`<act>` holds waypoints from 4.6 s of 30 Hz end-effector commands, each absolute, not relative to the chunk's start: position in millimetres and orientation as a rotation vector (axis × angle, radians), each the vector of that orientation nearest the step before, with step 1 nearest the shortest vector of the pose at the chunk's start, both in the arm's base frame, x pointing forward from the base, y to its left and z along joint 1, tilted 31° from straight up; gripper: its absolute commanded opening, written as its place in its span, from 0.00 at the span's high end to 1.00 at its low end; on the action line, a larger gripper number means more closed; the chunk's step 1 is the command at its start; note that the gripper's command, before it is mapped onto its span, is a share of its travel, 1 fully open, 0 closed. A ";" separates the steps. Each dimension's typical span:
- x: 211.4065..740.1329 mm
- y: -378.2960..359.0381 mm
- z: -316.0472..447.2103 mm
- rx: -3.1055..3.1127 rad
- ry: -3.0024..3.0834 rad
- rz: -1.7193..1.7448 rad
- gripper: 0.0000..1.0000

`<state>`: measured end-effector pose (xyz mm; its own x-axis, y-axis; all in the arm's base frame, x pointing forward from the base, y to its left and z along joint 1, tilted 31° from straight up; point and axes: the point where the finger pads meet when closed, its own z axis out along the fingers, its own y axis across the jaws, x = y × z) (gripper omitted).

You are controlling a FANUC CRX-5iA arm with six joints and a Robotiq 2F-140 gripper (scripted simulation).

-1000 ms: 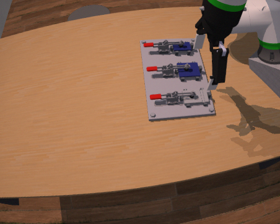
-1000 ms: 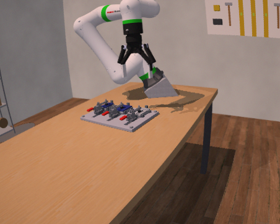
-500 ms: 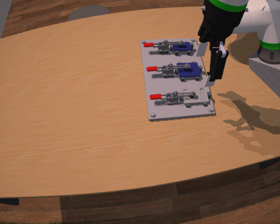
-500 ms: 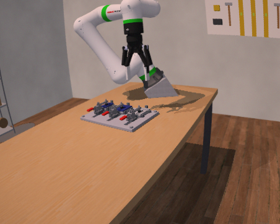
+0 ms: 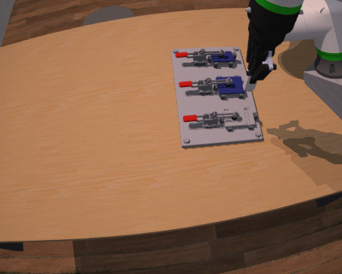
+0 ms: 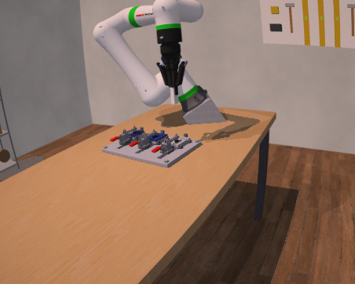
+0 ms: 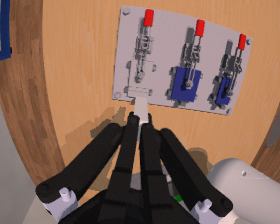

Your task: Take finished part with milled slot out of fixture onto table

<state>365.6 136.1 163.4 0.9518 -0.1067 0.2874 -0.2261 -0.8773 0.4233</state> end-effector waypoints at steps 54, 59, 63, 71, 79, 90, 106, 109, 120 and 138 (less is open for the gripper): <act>365.6 136.3 163.5 2.639 -0.238 0.354 0.42; 365.6 136.3 163.5 2.639 -0.238 0.354 0.42; 365.6 136.3 163.5 2.639 -0.238 0.354 0.42; 365.6 136.3 163.5 2.639 -0.238 0.354 0.42; 365.6 136.3 163.5 2.639 -0.238 0.354 0.42; 365.6 136.3 163.5 2.639 -0.238 0.354 0.42; 365.6 136.3 163.5 2.639 -0.238 0.354 0.42; 365.6 136.3 163.5 2.639 -0.238 0.354 0.42; 365.6 136.3 163.5 2.639 -0.238 0.354 0.72; 365.6 136.3 163.5 2.639 -0.238 0.354 0.72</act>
